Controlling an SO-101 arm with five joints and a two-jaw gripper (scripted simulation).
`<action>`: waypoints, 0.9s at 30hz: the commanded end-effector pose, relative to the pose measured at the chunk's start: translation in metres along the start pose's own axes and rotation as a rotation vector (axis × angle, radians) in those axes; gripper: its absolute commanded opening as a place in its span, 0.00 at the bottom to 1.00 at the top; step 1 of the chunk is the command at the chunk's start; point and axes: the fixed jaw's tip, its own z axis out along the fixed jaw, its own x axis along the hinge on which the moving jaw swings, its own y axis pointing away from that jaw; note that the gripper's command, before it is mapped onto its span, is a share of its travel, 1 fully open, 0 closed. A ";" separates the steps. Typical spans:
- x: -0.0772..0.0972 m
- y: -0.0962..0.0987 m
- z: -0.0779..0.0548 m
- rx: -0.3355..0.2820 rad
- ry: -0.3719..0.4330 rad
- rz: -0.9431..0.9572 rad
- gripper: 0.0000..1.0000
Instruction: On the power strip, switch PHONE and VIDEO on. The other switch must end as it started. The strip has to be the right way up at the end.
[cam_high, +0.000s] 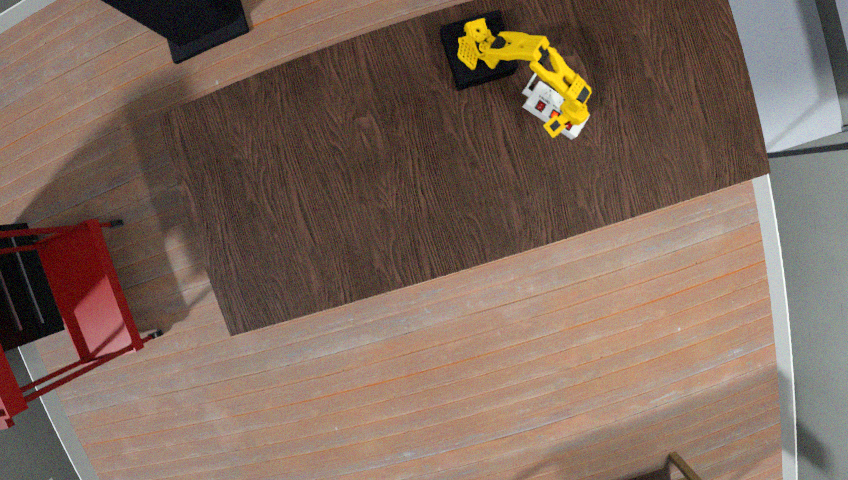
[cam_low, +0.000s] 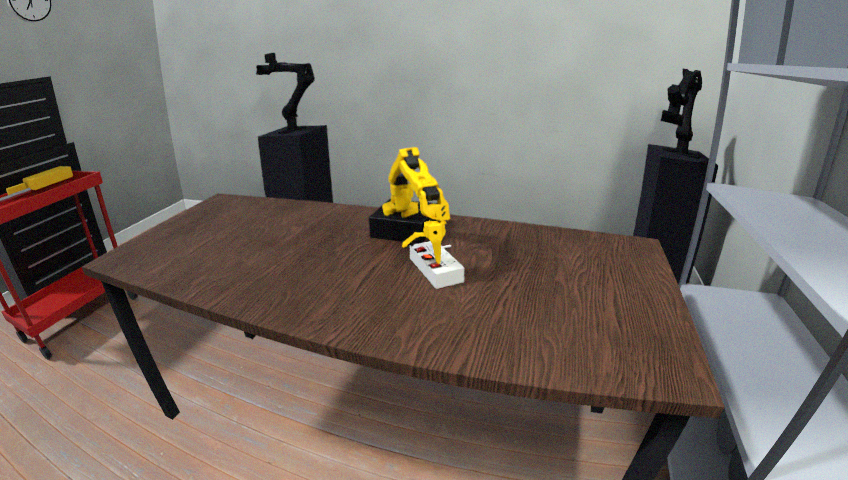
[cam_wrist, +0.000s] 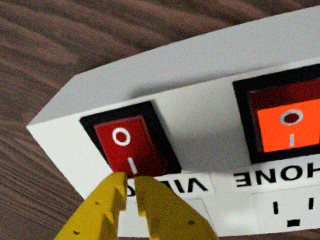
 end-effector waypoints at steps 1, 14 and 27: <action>-0.004 -0.016 0.016 0.066 -0.025 -0.013 0.00; -0.006 -0.019 0.018 0.066 -0.026 -0.013 0.00; -0.008 -0.022 0.021 0.066 -0.026 -0.011 0.00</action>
